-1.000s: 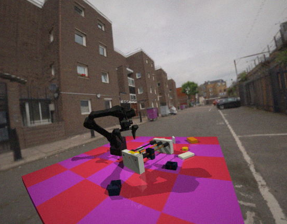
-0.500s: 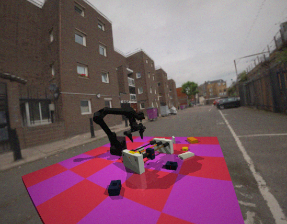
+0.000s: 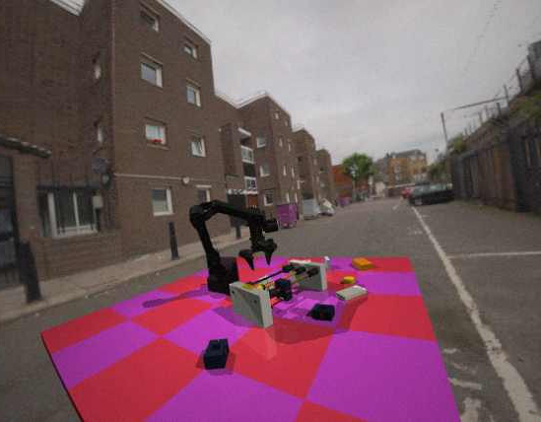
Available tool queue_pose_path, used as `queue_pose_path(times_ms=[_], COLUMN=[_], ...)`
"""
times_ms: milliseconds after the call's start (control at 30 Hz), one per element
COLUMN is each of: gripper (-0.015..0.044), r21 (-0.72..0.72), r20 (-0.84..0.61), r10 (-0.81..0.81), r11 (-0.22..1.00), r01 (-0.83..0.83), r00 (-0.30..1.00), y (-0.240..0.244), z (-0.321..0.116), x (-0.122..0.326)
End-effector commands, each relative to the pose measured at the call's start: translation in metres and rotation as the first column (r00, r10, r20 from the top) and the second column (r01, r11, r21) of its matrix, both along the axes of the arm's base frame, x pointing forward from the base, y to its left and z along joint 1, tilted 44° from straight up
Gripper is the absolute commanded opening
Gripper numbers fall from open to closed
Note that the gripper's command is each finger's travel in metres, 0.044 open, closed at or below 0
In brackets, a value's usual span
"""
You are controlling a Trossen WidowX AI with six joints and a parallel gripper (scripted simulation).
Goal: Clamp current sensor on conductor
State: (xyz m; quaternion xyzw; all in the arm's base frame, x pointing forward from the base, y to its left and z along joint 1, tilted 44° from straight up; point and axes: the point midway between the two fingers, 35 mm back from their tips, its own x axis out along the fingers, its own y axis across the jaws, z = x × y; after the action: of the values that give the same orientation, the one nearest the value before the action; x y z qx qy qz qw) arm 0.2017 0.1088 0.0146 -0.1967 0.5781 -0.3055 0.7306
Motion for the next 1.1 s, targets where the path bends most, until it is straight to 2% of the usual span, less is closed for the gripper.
queue_pose_path(times_ms=[0, 1067], gripper=[0.0440, 0.0440], r21=[-0.003, -0.006], r20=[-0.010, -0.008], r10=[-0.008, -0.008], r11=[1.000, 1.000], r01=[0.007, 0.008], r00=[1.000, 1.000], y=[-0.004, -0.040], z=[-0.007, -0.044], x=[-0.001, 0.005])
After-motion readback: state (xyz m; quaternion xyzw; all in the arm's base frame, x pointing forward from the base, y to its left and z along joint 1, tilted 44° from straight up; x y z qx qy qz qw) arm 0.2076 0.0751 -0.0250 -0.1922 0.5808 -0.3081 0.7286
